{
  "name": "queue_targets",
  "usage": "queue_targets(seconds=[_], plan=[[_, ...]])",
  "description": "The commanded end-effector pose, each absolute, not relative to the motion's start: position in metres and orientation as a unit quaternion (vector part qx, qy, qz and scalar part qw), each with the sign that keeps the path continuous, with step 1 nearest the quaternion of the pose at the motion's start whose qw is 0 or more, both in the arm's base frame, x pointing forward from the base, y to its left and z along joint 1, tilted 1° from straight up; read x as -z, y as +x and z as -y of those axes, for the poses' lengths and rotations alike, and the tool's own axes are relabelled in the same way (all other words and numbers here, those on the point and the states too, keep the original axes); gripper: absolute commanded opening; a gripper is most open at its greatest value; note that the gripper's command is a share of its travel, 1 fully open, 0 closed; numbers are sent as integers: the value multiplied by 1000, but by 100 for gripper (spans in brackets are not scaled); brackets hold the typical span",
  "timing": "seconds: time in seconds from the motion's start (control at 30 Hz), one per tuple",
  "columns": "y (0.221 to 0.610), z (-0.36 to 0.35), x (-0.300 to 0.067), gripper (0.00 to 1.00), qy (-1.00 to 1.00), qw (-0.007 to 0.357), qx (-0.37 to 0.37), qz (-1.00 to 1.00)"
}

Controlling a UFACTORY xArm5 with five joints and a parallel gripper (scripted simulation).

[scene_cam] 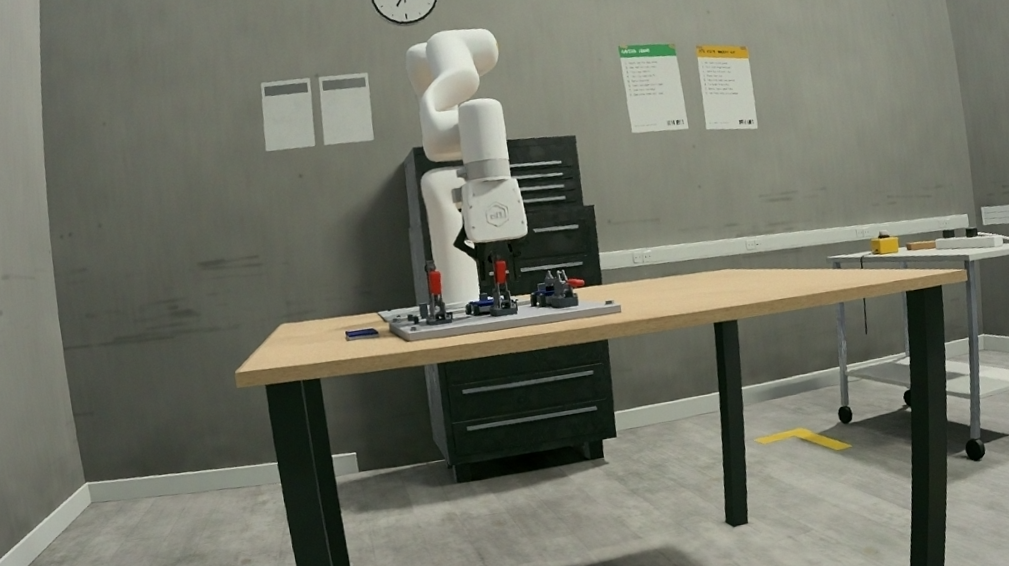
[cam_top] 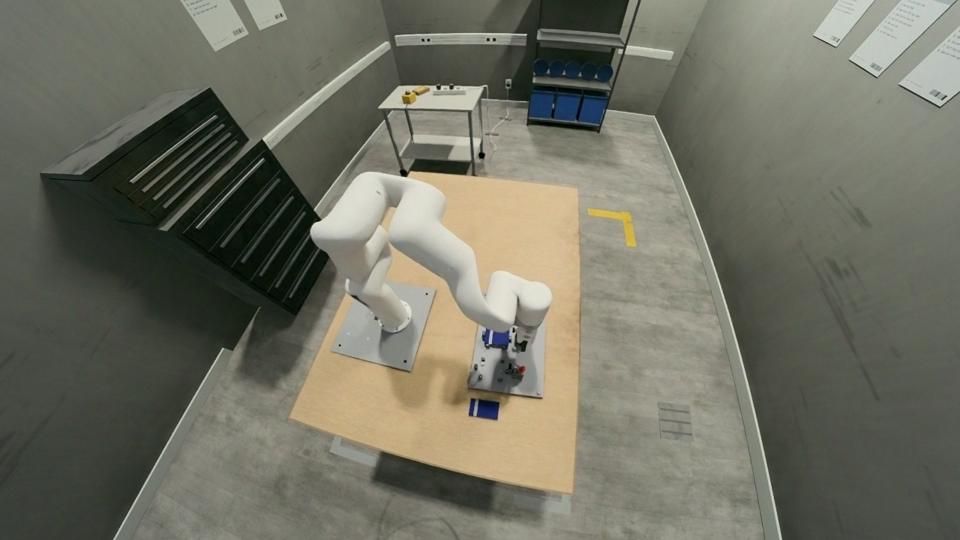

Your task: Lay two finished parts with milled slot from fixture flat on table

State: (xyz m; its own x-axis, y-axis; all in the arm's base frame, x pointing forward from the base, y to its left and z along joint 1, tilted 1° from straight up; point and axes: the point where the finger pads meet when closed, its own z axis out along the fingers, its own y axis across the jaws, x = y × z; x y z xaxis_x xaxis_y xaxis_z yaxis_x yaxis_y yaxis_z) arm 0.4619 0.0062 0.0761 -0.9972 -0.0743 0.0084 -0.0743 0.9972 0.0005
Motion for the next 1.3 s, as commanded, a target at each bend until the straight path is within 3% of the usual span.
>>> queue_targets(seconds=[0.0,0.73,1.27], plan=[[463,-6,-79,48,37,2,0,999],[464,-7,-125,48,37,2,0,999],[464,-7,-128,48,37,2,0,999]])
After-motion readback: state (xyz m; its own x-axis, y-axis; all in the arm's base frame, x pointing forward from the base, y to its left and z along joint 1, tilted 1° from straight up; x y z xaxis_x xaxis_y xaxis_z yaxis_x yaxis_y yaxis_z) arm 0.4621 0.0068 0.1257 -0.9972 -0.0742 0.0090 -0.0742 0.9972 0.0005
